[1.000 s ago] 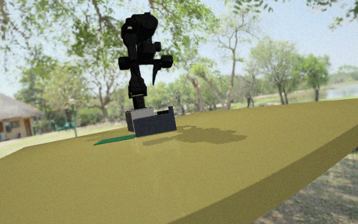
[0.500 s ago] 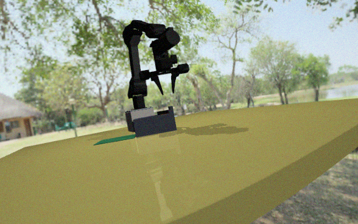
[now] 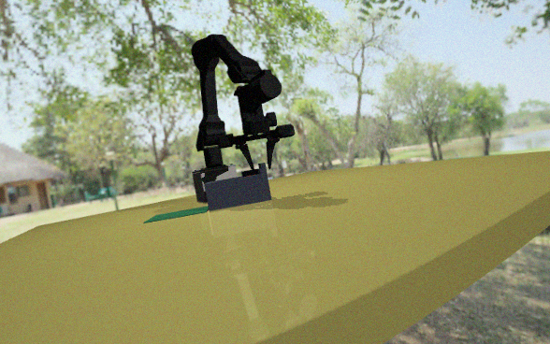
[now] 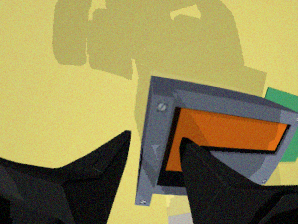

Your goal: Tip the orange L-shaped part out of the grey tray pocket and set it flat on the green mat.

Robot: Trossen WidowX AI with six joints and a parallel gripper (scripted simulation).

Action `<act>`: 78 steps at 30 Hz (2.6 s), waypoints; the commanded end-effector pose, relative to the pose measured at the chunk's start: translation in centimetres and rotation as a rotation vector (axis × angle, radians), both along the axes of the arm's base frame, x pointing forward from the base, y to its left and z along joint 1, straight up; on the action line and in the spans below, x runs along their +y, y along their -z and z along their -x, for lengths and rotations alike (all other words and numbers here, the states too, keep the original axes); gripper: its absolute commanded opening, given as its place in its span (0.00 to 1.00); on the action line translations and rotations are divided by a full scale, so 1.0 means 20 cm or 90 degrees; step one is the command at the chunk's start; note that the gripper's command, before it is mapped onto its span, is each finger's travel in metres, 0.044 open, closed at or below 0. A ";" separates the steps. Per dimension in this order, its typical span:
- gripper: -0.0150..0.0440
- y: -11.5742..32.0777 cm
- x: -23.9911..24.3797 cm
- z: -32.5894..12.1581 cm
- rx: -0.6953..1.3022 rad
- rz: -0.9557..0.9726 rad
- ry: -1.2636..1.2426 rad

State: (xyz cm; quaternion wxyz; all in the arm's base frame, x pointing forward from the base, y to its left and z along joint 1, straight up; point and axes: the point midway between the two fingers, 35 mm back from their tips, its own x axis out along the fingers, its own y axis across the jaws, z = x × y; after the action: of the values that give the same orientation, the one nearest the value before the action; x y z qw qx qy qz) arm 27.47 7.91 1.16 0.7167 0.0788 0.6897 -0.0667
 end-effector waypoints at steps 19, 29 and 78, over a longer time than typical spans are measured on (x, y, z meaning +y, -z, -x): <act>0.56 0.18 0.00 0.02 0.009 -0.001 0.002; 0.56 0.18 0.00 0.02 0.009 -0.001 0.002; 0.56 -0.37 0.00 0.01 -0.004 -0.004 0.005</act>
State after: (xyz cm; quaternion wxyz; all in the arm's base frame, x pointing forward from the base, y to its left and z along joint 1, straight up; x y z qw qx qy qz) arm 27.16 7.89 8.65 0.7174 0.0836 0.6883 -0.0670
